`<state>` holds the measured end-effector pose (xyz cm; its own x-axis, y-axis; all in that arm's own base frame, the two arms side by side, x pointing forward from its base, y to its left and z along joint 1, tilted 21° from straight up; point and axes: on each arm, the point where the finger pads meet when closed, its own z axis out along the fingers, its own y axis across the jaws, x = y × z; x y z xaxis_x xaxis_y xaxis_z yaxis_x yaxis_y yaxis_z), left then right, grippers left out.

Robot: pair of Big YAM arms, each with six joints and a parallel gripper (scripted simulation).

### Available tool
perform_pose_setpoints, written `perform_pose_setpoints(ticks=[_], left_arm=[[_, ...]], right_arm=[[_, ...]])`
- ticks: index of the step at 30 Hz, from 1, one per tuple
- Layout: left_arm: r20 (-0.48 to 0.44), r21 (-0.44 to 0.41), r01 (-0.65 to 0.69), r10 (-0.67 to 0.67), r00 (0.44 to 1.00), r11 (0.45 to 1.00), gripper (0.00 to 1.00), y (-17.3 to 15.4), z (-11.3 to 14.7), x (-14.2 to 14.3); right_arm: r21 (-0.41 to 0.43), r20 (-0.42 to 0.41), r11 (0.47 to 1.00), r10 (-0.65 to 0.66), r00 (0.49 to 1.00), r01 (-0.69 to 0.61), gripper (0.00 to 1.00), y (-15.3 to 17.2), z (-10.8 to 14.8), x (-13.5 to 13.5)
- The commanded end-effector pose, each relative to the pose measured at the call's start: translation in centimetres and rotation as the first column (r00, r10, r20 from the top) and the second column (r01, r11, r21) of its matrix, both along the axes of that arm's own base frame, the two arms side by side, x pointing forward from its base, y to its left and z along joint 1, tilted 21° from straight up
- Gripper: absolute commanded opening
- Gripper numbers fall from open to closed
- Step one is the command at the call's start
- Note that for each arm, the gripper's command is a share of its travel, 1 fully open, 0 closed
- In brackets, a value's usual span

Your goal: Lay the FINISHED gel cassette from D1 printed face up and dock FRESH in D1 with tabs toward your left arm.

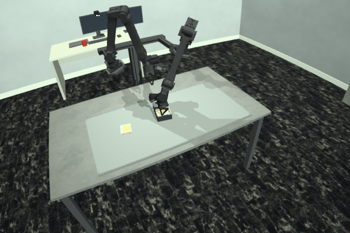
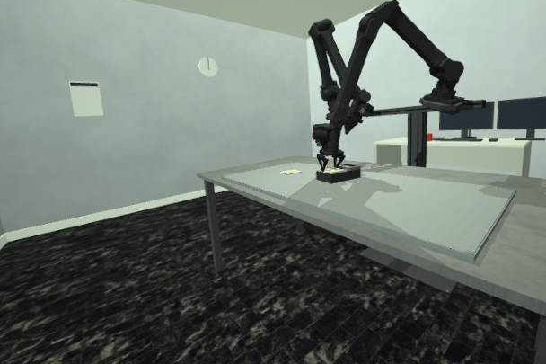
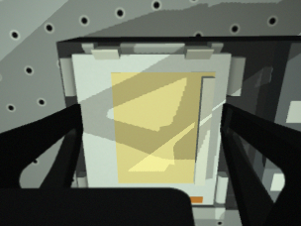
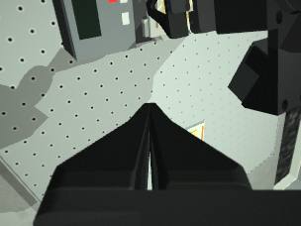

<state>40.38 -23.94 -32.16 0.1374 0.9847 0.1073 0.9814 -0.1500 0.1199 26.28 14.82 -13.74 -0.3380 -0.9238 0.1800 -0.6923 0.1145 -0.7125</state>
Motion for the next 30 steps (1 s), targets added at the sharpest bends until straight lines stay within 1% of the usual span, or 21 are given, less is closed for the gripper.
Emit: perform_pose_setpoints(ticks=[1,7,16,25,30], left_arm=[[0.008,0.002,0.001,-0.001,1.000,1.000,0.00,-0.3,0.3,0.3],[0.008,0.002,0.001,-0.001,1.000,1.000,0.00,-0.3,0.3,0.3],[0.008,0.002,0.001,-0.001,1.000,1.000,0.00,-0.3,0.3,0.3],[0.008,0.002,0.001,-0.001,1.000,1.000,0.00,-0.3,0.3,0.3],[0.008,0.002,0.001,-0.001,1.000,1.000,0.00,-0.3,0.3,0.3]], right_arm=[[0.003,0.004,1.000,0.008,1.000,-0.008,0.00,0.3,0.4,-0.5],[0.003,0.004,1.000,0.008,1.000,-0.008,0.00,0.3,0.4,-0.5],[0.001,0.003,1.000,0.008,1.000,-0.008,0.00,0.7,2.0,-0.8],[0.001,0.003,1.000,0.008,1.000,-0.008,0.00,0.7,2.0,-0.8],[0.004,0.005,1.000,0.008,1.000,-0.008,0.00,1.1,2.8,-0.9]])
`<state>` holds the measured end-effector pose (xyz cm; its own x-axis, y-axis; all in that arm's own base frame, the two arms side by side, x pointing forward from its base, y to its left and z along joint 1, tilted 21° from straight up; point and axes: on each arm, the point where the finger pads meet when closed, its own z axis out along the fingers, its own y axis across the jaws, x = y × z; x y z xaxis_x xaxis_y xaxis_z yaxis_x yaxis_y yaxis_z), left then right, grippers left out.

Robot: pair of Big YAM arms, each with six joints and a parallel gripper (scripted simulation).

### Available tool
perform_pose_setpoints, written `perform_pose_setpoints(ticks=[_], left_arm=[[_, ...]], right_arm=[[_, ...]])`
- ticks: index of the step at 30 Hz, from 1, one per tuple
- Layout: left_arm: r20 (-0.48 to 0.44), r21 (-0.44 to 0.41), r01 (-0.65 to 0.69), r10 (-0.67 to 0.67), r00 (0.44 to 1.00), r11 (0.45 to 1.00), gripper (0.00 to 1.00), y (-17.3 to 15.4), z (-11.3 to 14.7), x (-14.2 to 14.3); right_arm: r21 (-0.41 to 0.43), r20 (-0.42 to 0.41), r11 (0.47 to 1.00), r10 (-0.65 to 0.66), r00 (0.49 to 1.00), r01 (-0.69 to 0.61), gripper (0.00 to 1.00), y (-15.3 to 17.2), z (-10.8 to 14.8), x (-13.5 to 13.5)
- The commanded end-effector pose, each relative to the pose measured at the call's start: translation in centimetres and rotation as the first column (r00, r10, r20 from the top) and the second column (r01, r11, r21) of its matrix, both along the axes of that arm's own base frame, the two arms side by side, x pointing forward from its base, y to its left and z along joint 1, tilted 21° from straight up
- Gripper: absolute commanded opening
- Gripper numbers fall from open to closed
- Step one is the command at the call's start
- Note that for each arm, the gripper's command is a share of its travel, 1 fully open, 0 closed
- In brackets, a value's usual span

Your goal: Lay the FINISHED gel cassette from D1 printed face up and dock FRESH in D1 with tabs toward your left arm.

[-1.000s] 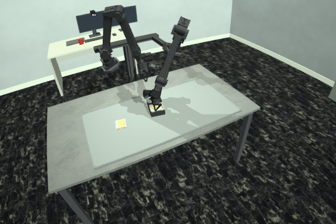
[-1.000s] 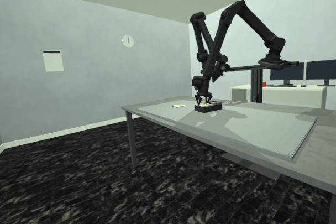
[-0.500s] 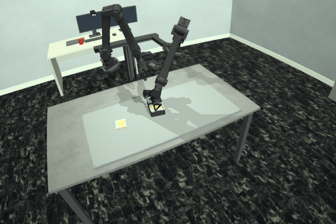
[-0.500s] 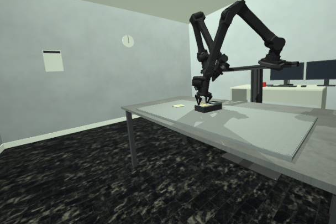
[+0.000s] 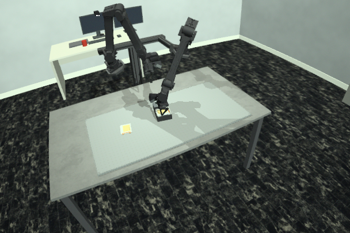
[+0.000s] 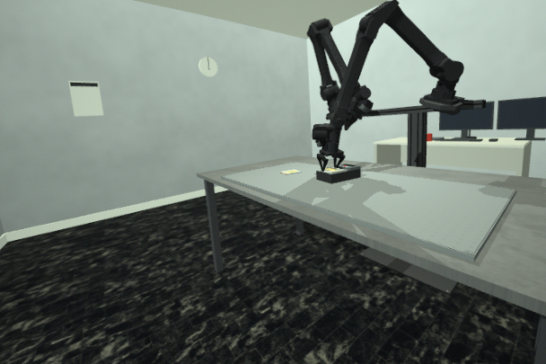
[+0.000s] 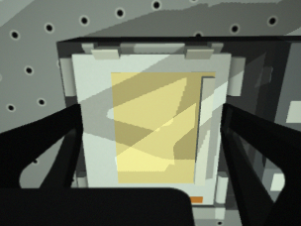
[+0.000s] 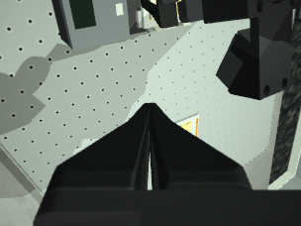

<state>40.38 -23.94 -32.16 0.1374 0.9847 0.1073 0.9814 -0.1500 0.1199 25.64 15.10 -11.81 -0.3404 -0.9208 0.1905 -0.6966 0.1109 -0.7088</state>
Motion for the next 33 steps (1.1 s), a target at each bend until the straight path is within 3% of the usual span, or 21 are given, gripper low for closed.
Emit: perform_pose_setpoints(ticks=[1,33], left_arm=[[0.008,0.002,0.001,-0.001,1.000,1.000,0.00,-0.3,0.3,0.3],[0.008,0.002,0.001,-0.001,1.000,1.000,0.00,-0.3,0.3,0.3]], right_arm=[[0.013,0.012,1.000,0.012,1.000,-0.012,0.00,0.9,1.0,-0.3],[0.029,0.022,0.999,0.013,1.000,-0.013,0.00,2.1,3.2,-0.4]])
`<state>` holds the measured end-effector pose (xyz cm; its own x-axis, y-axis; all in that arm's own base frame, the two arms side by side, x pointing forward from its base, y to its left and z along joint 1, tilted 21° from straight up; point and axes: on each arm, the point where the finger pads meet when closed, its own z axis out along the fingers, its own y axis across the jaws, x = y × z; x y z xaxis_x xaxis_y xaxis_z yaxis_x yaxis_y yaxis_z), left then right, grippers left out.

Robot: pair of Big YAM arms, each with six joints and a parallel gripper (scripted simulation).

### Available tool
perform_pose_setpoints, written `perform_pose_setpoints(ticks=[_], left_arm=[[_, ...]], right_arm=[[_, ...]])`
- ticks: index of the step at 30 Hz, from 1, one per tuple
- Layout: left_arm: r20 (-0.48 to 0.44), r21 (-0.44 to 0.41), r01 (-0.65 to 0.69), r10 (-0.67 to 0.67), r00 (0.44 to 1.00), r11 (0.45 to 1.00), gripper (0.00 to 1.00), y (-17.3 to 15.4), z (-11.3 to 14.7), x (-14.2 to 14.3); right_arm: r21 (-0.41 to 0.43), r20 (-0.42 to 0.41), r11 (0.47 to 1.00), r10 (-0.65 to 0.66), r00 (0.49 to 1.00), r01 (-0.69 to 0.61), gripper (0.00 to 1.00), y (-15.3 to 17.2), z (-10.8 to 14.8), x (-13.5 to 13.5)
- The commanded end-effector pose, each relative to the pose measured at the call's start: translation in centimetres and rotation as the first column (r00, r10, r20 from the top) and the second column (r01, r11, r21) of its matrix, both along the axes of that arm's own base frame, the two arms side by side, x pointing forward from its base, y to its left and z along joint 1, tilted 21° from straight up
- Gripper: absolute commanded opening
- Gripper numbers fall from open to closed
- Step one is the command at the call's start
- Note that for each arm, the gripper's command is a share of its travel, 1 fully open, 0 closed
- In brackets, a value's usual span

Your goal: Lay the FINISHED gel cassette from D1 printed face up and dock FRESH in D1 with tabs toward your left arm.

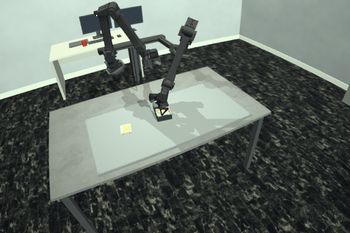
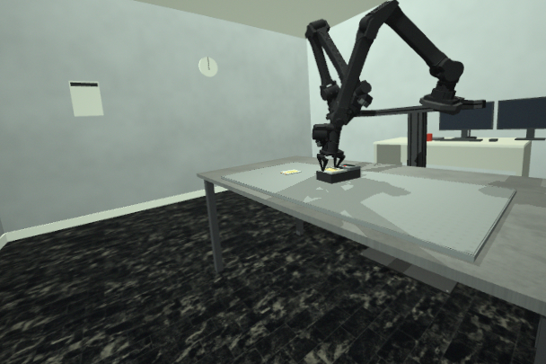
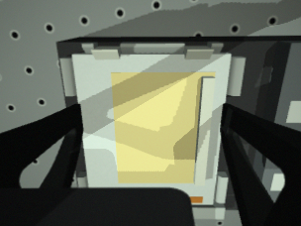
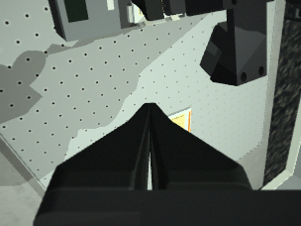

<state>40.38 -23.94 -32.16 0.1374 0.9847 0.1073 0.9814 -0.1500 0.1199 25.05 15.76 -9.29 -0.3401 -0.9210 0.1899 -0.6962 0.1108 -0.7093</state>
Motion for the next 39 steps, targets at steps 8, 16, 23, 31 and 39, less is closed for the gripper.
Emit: perform_pose_setpoints(ticks=[8,16,23,31,39], left_arm=[[0.008,0.002,0.001,-0.001,1.000,1.000,0.00,-0.3,0.3,0.3],[0.008,0.002,0.001,-0.001,1.000,1.000,0.00,-0.3,0.3,0.3],[0.008,0.002,0.001,-0.001,1.000,1.000,0.00,-0.3,0.3,0.3],[0.008,0.002,0.001,-0.001,1.000,1.000,0.00,-0.3,0.3,0.3],[0.008,0.002,0.001,-0.001,1.000,1.000,0.00,-0.3,0.3,0.3]], right_arm=[[0.029,0.022,1.000,0.012,1.000,-0.013,0.00,2.0,1.3,0.3],[0.029,0.022,1.000,0.012,1.000,-0.013,0.00,2.1,1.5,0.4],[0.044,0.031,0.999,0.012,0.999,-0.014,0.00,2.8,1.6,0.8],[0.044,0.031,0.999,0.012,0.999,-0.014,0.00,2.9,1.7,0.8],[0.124,0.027,0.984,-0.135,0.990,0.131,0.00,0.7,2.6,1.5]])
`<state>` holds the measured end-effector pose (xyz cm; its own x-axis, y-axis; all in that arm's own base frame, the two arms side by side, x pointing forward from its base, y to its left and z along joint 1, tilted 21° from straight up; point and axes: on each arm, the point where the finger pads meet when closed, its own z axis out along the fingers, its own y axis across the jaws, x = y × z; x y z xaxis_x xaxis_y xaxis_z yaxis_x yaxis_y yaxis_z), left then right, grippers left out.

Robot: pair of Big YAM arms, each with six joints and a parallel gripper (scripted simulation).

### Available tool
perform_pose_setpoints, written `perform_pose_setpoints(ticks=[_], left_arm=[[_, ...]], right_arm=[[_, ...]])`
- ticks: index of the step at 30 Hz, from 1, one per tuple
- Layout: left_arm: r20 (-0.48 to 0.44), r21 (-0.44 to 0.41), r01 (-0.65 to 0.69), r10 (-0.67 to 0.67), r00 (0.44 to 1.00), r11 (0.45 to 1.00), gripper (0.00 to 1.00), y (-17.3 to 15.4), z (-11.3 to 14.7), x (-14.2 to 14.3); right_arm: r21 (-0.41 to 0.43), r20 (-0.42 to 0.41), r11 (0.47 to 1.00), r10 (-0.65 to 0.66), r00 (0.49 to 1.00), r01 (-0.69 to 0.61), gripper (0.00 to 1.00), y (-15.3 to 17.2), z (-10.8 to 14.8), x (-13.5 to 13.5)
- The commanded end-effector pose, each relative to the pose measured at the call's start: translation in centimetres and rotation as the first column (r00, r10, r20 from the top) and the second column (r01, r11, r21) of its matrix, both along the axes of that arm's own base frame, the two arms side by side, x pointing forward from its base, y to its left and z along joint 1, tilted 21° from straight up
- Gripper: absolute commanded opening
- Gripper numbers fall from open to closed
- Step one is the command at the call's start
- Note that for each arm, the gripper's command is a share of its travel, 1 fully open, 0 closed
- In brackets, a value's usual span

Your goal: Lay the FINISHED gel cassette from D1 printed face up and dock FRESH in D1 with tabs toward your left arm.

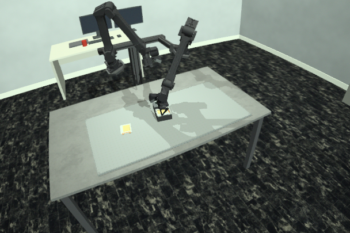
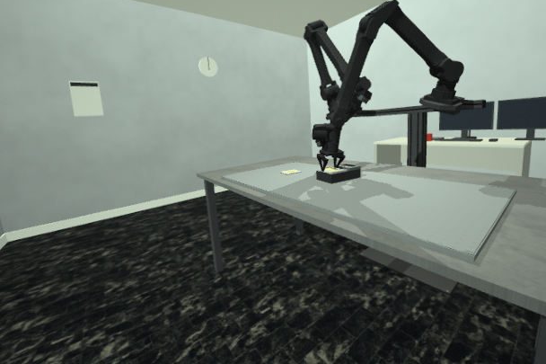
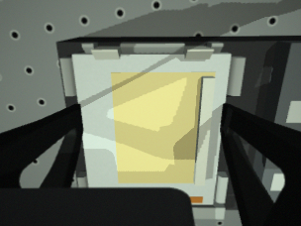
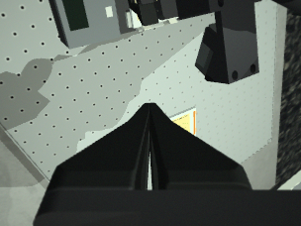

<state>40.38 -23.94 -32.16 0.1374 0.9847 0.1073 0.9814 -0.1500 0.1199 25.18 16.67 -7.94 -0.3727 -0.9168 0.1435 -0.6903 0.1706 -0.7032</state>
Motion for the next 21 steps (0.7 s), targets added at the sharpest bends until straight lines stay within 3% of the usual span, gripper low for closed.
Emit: perform_pose_setpoints(ticks=[1,8,17,19,21], left_arm=[[0.008,0.002,0.001,-0.001,1.000,1.000,0.00,-0.3,0.3,0.3],[0.008,0.002,0.001,-0.001,1.000,1.000,0.00,-0.3,0.3,0.3],[0.008,0.002,0.001,-0.001,1.000,1.000,0.00,-0.3,0.3,0.3],[0.008,0.002,0.001,-0.001,1.000,1.000,0.00,-0.3,0.3,0.3],[0.008,0.002,0.001,-0.001,1.000,1.000,0.00,-0.3,0.3,0.3]], right_arm=[[0.074,0.029,0.992,-0.100,0.995,0.098,0.00,-0.2,1.2,1.4],[0.169,0.012,0.949,-0.274,0.962,0.268,0.00,-2.9,2.3,2.1],[0.299,-0.044,0.813,-0.511,0.858,0.500,0.00,-6.9,3.9,3.3],[0.299,-0.044,0.813,-0.511,0.858,0.500,0.00,-6.9,3.9,3.3],[0.325,-0.061,0.772,-0.559,0.827,0.546,0.00,-7.8,4.3,3.6]])
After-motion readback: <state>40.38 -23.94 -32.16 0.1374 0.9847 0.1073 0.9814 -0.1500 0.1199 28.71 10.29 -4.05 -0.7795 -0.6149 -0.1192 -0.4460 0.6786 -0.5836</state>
